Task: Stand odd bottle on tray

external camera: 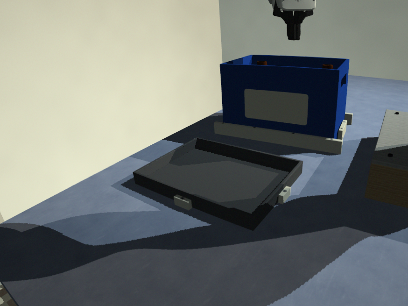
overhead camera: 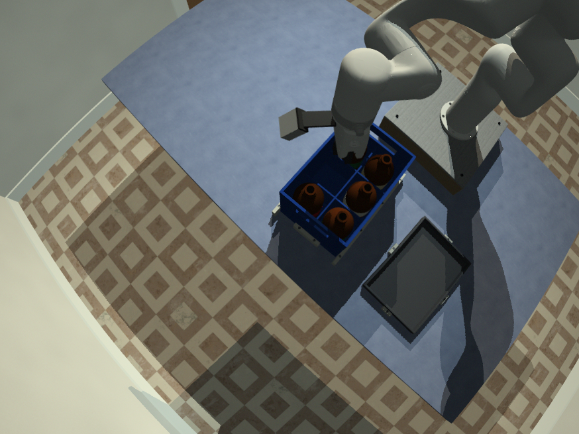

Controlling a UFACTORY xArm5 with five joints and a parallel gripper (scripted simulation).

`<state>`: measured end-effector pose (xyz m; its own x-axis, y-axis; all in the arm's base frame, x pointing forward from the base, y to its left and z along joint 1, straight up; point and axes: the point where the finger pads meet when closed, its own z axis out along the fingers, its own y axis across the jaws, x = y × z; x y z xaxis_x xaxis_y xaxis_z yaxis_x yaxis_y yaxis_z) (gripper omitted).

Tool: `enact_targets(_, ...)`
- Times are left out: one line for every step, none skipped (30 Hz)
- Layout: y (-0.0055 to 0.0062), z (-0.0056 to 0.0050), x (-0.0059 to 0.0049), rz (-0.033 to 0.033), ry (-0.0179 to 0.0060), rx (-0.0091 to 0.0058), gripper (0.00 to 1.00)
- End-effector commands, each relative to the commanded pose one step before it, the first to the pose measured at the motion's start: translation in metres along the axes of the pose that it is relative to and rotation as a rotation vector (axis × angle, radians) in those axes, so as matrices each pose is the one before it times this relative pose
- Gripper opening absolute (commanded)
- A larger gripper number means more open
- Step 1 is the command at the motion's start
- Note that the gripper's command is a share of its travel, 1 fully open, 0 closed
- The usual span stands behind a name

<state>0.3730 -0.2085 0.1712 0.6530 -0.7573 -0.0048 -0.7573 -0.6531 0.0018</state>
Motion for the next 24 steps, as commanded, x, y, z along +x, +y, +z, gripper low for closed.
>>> enact_targets(-0.00038, -0.00146, 0.00103, 0.00000, 0.00370, 0.00136, 0.00)
enact_targets(0.00000, 0.00000, 0.00000, 0.00000, 0.00000, 0.00000, 0.00)
enact_targets(0.00000, 0.00000, 0.00000, 0.00000, 0.00000, 0.00000, 0.00)
enact_targets(0.00000, 0.00000, 0.00000, 0.00000, 0.00000, 0.00000, 0.00)
enact_targets(0.00000, 0.00000, 0.00000, 0.00000, 0.00000, 0.00000, 0.65)
enact_targets(0.00000, 0.00000, 0.00000, 0.00000, 0.00000, 0.00000, 0.65)
enact_targets(0.00000, 0.00000, 0.00000, 0.00000, 0.00000, 0.00000, 0.65)
enact_targets(0.00000, 0.00000, 0.00000, 0.00000, 0.00000, 0.00000, 0.65)
enact_targets(0.00000, 0.00000, 0.00000, 0.00000, 0.00000, 0.00000, 0.65)
enact_targets(0.00000, 0.00000, 0.00000, 0.00000, 0.00000, 0.00000, 0.65)
enact_targets(0.00000, 0.00000, 0.00000, 0.00000, 0.00000, 0.00000, 0.65)
enact_targets(0.00000, 0.00000, 0.00000, 0.00000, 0.00000, 0.00000, 0.65)
enact_targets(0.00000, 0.00000, 0.00000, 0.00000, 0.00000, 0.00000, 0.65)
enact_targets(0.00000, 0.00000, 0.00000, 0.00000, 0.00000, 0.00000, 0.65)
enact_targets(0.00000, 0.00000, 0.00000, 0.00000, 0.00000, 0.00000, 0.65)
enact_targets(0.00000, 0.00000, 0.00000, 0.00000, 0.00000, 0.00000, 0.65)
enact_targets(0.00000, 0.00000, 0.00000, 0.00000, 0.00000, 0.00000, 0.65)
enact_targets(0.00000, 0.00000, 0.00000, 0.00000, 0.00000, 0.00000, 0.65)
enact_targets(0.00000, 0.00000, 0.00000, 0.00000, 0.00000, 0.00000, 0.65)
enact_targets(0.00000, 0.00000, 0.00000, 0.00000, 0.00000, 0.00000, 0.65)
enact_targets(0.00000, 0.00000, 0.00000, 0.00000, 0.00000, 0.00000, 0.65)
enact_targets(0.00000, 0.00000, 0.00000, 0.00000, 0.00000, 0.00000, 0.65)
enact_targets(0.00000, 0.00000, 0.00000, 0.00000, 0.00000, 0.00000, 0.65)
enact_targets(0.00000, 0.00000, 0.00000, 0.00000, 0.00000, 0.00000, 0.65)
